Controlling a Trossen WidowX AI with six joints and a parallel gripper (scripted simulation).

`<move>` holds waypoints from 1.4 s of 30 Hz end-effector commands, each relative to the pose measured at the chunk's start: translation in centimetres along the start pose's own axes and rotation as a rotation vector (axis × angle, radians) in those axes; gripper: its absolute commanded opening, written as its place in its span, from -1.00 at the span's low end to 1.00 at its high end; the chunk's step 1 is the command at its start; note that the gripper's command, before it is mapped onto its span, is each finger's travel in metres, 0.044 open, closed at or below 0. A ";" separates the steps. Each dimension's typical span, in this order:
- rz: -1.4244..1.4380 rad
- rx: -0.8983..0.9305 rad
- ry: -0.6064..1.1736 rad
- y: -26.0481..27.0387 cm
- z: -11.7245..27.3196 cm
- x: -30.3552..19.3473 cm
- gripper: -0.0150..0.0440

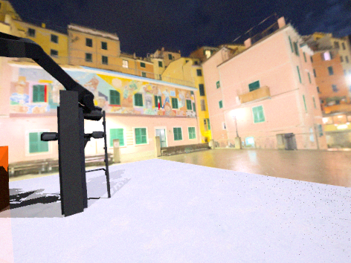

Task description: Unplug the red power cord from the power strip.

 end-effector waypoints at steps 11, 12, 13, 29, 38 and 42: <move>-0.005 -0.006 -0.004 -0.1 0.2 0.3 0.84; -0.005 -0.006 -0.005 -0.2 0.3 0.9 0.93; -0.005 -0.006 -0.006 -0.4 0.5 1.8 1.00; -0.006 -0.007 -0.008 -0.7 1.3 5.6 1.00; -0.006 -0.007 -0.008 -0.7 1.3 5.6 1.00; -0.006 -0.007 -0.008 -0.7 1.3 5.6 1.00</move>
Point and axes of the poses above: the point midway between the two fingers, 35 mm back from their tips, its own z axis back along the fingers, its own y axis across the jaws, x = y × z, the point moved 8 cm from there along z, back along the fingers, and after that the axes turned 7 degrees about z, right-handed, at the moved point
